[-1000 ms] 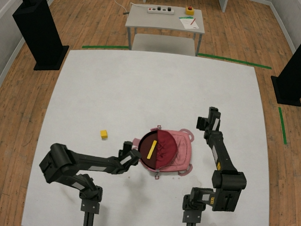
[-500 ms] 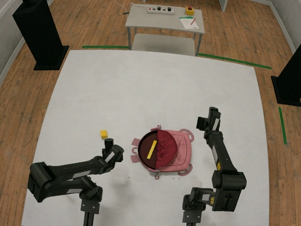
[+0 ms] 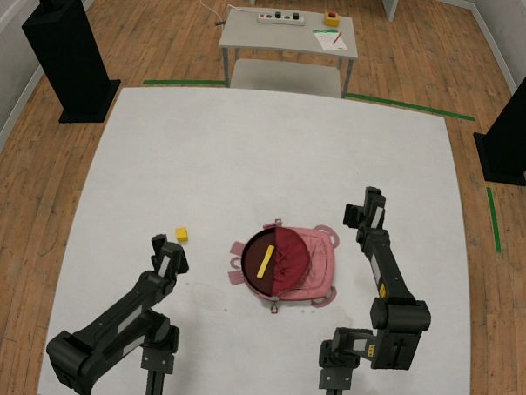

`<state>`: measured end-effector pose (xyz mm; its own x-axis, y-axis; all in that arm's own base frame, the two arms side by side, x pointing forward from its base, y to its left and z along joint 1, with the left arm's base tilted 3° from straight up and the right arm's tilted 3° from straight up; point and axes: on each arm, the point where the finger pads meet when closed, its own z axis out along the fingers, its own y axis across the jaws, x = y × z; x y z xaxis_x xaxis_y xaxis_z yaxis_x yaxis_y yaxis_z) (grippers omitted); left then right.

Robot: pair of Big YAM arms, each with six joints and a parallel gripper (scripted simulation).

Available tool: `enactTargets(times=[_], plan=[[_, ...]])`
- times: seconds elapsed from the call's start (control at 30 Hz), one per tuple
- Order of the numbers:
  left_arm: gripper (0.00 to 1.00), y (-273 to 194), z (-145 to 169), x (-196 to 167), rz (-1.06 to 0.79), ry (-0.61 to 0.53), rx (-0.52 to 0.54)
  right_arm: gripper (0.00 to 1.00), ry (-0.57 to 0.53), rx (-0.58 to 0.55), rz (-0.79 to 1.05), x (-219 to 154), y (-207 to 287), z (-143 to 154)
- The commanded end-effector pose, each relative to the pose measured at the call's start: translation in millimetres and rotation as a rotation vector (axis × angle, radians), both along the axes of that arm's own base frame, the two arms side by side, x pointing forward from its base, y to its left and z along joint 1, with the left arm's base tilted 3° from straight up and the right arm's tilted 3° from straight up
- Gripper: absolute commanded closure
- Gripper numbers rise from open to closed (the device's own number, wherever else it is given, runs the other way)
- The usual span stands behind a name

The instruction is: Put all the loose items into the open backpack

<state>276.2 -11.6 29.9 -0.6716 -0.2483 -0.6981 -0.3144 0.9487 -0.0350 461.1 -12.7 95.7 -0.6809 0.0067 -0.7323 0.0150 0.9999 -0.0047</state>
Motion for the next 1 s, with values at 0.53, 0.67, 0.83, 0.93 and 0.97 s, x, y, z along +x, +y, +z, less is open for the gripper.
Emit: enactTargets(times=[0.53, 0.67, 0.83, 0.93, 0.97], plan=[[0.32, 14, -40, 87, -0.026, -0.010, 0.021, 0.10, -0.050, -0.002, 0.003, 16, 1, 21], [0.32, 16, -56, 105, -0.026, -0.006, 0.022, 0.10, -0.050, -0.002, 0.003, 16, 1, 21], [0.32, 19, -71, 122, -0.025, -0.003, 0.023, 0.10, -0.050, -0.002, 0.003, 16, 1, 21], [0.32, 20, -78, 131, -0.025, -0.002, 0.023, 0.10, -0.050, -0.002, 0.003, 16, 1, 21], [0.32, 21, -85, 140, -0.025, -0.001, 0.023, 0.10, -0.050, -0.002, 0.003, 16, 1, 21]])
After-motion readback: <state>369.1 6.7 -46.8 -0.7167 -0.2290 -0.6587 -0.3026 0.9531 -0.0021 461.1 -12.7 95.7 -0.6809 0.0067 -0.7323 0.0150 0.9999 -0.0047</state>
